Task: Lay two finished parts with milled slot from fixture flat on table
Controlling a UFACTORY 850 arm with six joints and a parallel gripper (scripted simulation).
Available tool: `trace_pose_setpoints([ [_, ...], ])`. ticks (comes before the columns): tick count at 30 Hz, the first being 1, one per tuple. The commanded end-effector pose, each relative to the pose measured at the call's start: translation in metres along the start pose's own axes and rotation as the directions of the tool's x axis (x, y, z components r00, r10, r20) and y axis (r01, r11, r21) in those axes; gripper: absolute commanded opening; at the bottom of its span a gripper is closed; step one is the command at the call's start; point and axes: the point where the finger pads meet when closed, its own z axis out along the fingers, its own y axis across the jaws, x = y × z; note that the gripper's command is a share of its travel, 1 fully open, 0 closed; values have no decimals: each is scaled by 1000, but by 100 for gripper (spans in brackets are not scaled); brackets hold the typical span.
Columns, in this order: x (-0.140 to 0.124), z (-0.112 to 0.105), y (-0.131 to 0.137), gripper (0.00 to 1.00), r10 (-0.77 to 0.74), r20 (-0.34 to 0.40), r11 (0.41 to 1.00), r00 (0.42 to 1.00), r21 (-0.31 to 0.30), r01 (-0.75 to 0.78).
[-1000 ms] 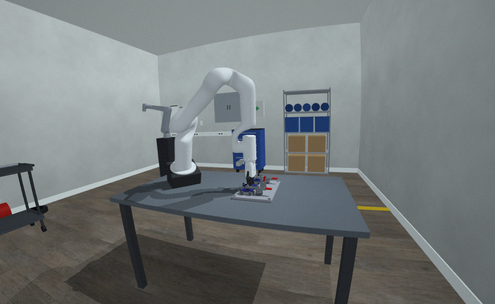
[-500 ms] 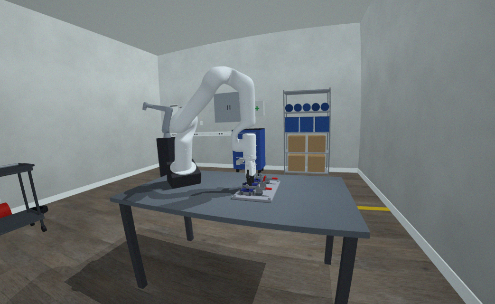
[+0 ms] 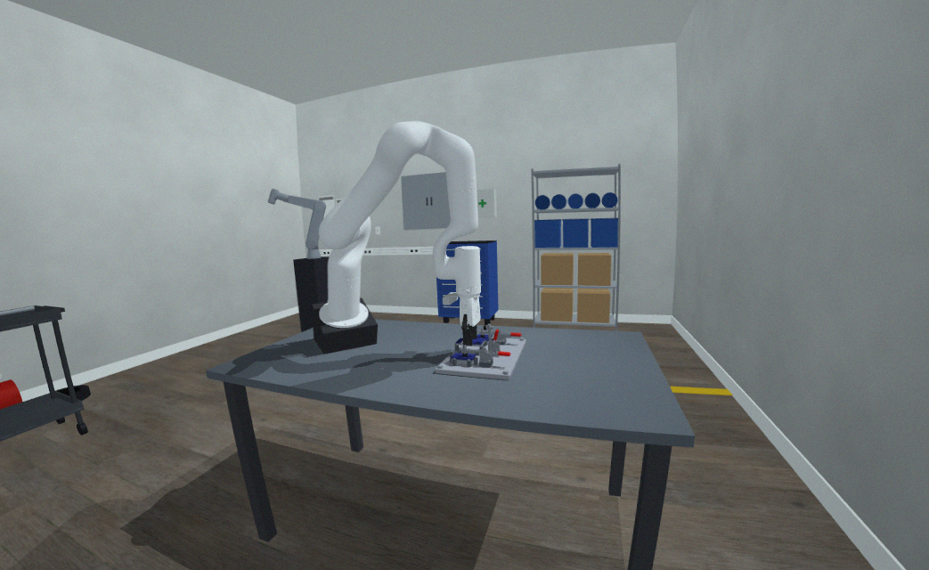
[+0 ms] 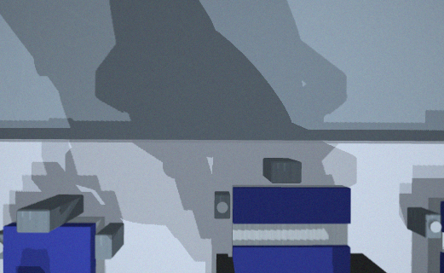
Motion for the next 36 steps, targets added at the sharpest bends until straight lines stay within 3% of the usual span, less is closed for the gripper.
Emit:
trace_pose_setpoints([
  [1, -1, -5, 0, 0, 0, 0, 1000, 1000, 0, 0],
  [36, 1, -18, 0, 0, 0, 0, 1000, 1000, 0, 0],
])
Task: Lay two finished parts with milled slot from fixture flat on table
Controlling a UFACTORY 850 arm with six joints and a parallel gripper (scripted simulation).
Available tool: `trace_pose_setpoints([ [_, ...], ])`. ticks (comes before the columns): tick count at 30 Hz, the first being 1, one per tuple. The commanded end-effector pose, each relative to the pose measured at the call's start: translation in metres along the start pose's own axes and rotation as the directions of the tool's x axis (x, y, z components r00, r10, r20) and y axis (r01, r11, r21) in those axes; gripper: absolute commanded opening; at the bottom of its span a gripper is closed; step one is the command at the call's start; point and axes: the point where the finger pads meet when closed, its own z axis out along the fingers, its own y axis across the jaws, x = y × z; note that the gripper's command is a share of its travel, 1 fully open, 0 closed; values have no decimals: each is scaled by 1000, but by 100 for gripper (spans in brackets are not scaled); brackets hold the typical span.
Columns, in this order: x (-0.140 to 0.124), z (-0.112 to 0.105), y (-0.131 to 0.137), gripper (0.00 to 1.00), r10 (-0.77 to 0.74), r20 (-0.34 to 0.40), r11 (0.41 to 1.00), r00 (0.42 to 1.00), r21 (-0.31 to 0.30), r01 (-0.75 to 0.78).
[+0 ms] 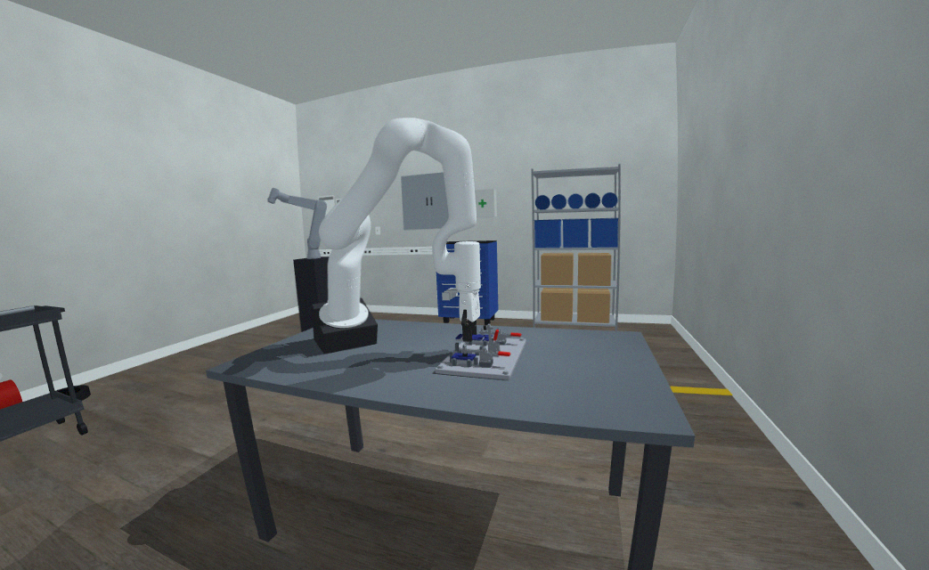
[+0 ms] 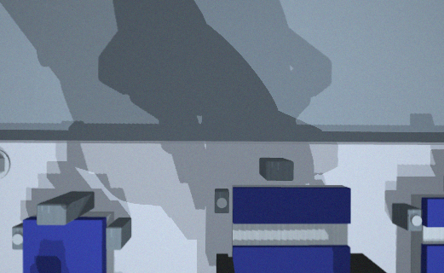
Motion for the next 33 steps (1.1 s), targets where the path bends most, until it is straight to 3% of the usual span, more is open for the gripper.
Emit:
trace_pose_setpoints([
  [1, 0, -3, 0, 0, 0, 1, 1000, 1000, 0, 0],
  [16, 6, -29, 0, 0, 0, 1, 1000, 1000, 0, 0],
  [33, 7, -31, 0, 0, 0, 1, 1000, 1000, 0, 0],
])
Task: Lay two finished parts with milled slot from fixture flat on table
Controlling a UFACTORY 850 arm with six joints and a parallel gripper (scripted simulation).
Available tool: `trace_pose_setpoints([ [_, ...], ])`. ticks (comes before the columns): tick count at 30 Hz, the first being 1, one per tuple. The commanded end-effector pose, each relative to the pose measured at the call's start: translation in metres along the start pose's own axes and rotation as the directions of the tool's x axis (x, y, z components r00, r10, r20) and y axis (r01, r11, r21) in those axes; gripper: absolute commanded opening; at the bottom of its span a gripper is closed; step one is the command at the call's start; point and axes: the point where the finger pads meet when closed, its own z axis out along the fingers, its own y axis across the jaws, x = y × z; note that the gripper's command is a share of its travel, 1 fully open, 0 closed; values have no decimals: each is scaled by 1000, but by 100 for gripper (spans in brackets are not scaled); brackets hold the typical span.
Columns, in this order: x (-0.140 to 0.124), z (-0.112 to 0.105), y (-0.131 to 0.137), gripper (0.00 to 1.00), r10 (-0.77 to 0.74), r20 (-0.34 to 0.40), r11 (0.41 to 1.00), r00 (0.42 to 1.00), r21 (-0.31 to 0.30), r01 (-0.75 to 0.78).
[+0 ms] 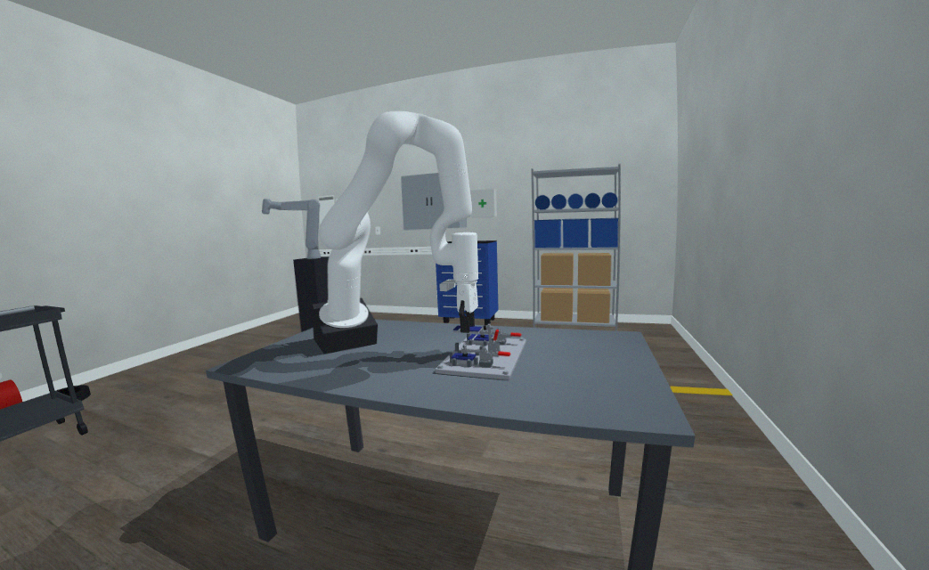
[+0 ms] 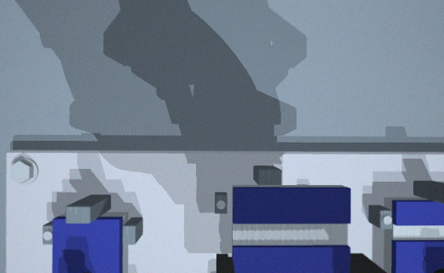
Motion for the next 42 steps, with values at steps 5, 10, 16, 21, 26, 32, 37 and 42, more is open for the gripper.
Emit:
trace_pose_setpoints([
  [5, -1, 0, 0, 0, 0, 1, 1000, 1000, 0, 0],
  [10, -1, 0, 0, 0, 0, 1, 1000, 1000, 0, 0],
  [16, -1, 0, 0, 0, 0, 1, 1000, 1000, 0, 0],
  [21, -1, 0, 0, 0, 0, 1, 1000, 1000, 0, 0],
  [26, -1, 0, 2, 0, 0, 1, 1000, 1000, 0, 0],
  [32, -1, 0, 7, 0, 0, 1, 1000, 1000, 0, 0],
  [37, -1, 0, 12, 0, 0, 1, 1000, 1000, 0, 0],
  [42, -1, 0, 22, 0, 0, 1, 1000, 1000, 0, 0],
])
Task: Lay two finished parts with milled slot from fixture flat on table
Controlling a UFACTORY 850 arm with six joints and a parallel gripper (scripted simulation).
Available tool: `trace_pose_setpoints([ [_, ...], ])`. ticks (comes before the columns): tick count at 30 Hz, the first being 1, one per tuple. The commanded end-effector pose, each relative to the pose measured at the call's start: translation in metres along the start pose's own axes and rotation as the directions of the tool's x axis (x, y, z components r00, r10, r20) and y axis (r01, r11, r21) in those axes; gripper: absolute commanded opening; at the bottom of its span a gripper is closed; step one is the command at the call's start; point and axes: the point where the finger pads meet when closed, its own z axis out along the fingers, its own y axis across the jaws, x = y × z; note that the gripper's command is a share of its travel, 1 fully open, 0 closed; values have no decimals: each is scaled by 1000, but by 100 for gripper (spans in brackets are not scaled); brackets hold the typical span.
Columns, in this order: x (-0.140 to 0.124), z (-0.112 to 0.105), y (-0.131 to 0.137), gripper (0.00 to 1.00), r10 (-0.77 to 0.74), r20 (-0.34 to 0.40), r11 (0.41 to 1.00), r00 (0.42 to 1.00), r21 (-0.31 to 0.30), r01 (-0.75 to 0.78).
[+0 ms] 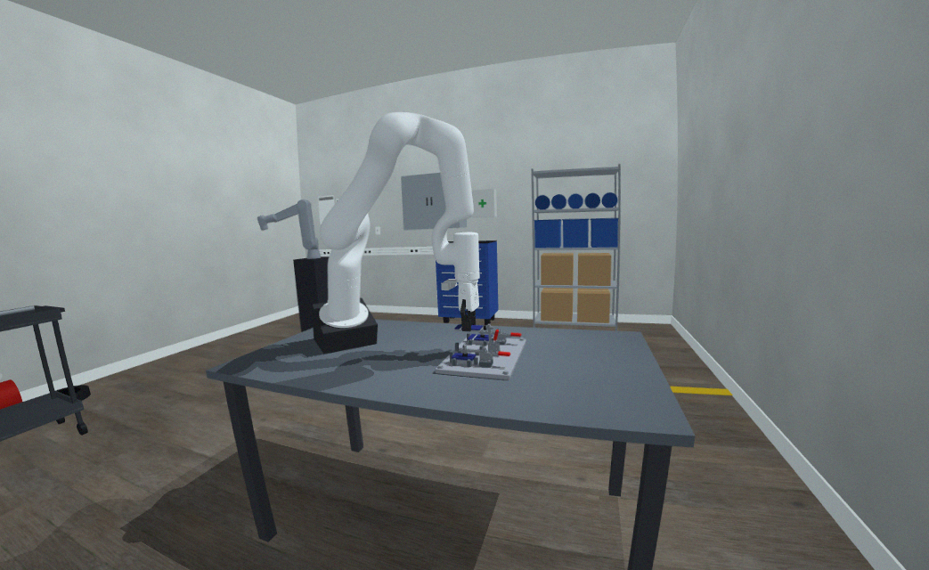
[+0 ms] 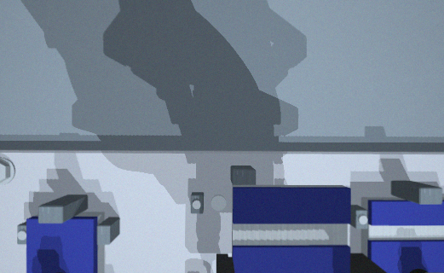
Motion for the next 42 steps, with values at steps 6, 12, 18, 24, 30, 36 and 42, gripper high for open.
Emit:
trace_pose_setpoints([
  [6, -1, 0, 24, 0, 0, 1, 1000, 1000, 0, 0],
  [12, -1, 0, 38, 0, 0, 1, 1000, 1000, 0, 0],
  [18, -1, 0, 63, 0, 0, 1, 1000, 1000, 0, 0],
  [24, -1, 0, 90, 0, 0, 1, 1000, 1000, 0, 0],
  [30, -1, 0, 110, 0, 0, 1, 1000, 1000, 0, 0],
  [36, -1, 0, 138, 0, 0, 1, 1000, 1000, 0, 0],
  [42, -1, 0, 165, 0, 0, 1, 1000, 1000, 0, 0],
])
